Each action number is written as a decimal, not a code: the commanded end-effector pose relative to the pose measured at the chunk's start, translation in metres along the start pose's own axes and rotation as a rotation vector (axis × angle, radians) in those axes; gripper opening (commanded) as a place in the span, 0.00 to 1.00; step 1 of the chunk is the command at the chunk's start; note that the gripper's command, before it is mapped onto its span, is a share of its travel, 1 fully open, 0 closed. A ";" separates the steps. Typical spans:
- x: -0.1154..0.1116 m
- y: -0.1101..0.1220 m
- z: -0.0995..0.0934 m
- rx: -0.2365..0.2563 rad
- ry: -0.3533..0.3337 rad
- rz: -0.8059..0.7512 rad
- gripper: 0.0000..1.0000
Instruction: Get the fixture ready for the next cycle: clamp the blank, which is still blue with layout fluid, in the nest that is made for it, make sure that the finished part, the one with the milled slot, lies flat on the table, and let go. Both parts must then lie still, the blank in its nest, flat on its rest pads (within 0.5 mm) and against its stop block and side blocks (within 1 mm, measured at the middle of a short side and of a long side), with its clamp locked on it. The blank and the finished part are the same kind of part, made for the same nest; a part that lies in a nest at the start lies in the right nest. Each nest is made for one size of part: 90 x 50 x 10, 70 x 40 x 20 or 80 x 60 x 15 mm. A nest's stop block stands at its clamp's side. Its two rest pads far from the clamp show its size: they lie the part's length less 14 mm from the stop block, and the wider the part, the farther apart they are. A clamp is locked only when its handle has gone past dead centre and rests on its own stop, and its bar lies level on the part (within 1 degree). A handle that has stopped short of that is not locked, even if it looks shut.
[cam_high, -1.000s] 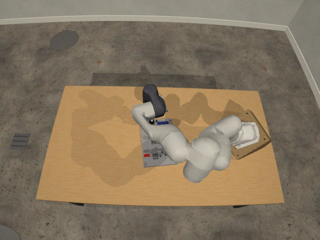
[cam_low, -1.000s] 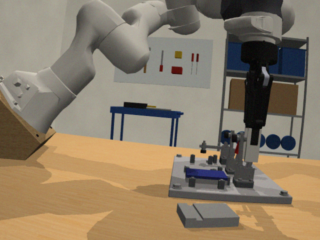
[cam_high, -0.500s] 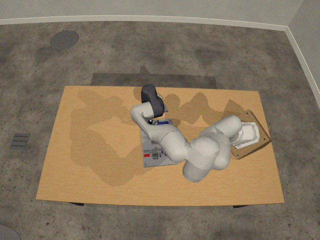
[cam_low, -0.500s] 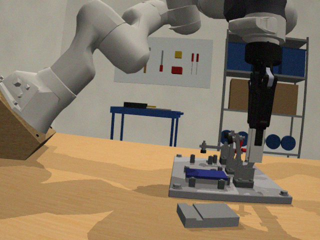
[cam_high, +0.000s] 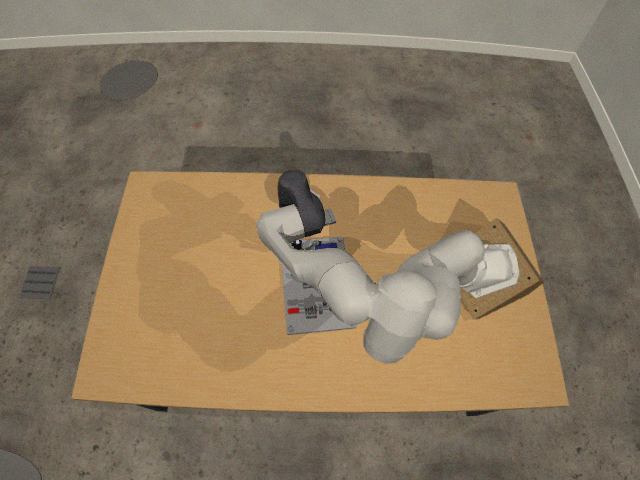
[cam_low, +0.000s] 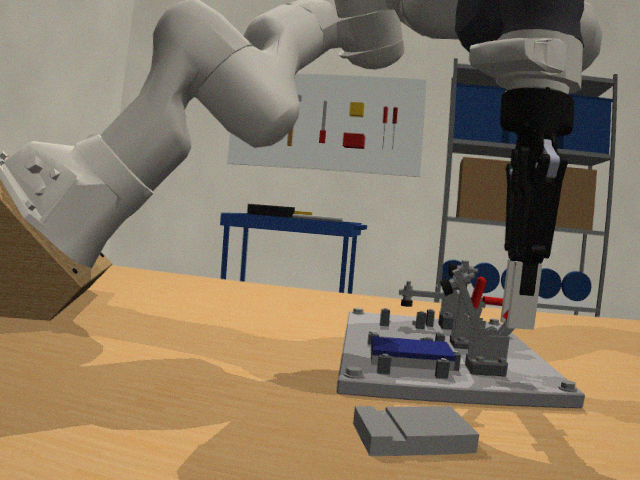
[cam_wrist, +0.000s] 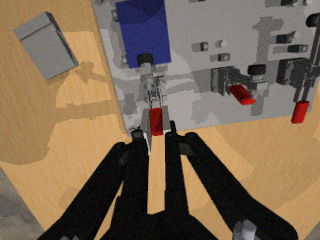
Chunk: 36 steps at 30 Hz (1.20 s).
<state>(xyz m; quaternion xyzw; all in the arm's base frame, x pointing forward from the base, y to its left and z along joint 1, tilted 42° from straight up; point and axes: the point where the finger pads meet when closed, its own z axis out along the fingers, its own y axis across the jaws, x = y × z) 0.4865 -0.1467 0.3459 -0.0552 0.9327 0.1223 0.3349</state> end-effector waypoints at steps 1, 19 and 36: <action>-0.006 -0.001 0.002 0.004 -0.009 0.010 0.00; -0.018 -0.001 0.011 0.004 -0.009 0.010 0.00; -0.025 -0.001 0.020 0.004 -0.009 0.010 0.00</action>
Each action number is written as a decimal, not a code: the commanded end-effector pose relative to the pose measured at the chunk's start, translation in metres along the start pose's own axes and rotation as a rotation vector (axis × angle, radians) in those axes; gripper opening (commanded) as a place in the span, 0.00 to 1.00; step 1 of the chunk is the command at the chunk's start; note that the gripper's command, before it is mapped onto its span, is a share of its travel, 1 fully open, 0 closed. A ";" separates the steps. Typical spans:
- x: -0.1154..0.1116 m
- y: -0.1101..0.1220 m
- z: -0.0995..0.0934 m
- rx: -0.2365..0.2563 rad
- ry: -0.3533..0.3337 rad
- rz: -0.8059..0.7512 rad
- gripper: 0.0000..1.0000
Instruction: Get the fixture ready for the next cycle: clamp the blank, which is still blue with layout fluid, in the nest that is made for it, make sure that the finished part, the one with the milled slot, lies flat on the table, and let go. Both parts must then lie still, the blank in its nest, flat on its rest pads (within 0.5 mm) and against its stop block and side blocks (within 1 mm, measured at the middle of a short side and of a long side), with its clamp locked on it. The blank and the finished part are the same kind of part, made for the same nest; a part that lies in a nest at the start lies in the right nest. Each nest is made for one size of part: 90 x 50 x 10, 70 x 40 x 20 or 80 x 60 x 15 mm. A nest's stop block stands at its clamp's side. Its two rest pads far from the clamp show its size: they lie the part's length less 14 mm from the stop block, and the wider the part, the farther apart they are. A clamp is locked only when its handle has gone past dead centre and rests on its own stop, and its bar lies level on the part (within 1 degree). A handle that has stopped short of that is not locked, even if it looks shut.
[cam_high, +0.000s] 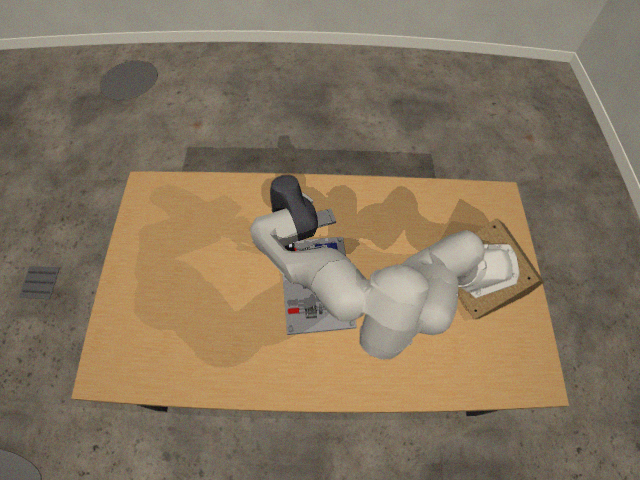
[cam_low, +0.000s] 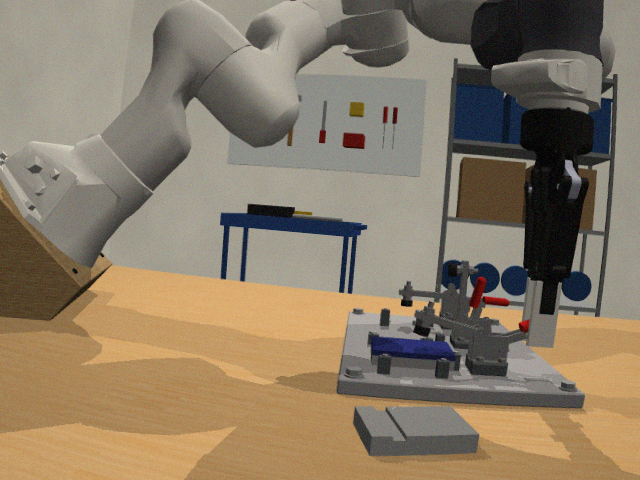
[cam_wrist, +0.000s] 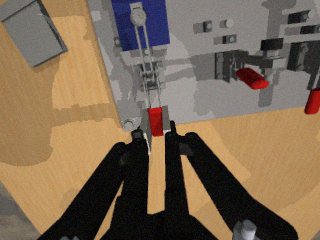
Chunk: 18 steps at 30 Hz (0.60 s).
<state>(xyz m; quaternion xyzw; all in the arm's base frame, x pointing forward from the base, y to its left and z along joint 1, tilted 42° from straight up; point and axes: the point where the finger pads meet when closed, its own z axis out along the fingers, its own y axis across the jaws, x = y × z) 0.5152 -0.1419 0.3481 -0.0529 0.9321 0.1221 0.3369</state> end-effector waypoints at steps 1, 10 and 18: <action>-0.002 -0.001 0.003 0.002 -0.004 0.007 0.00; -0.004 -0.001 0.008 0.002 -0.004 0.007 0.00; -0.005 -0.001 0.009 0.002 -0.004 0.007 0.00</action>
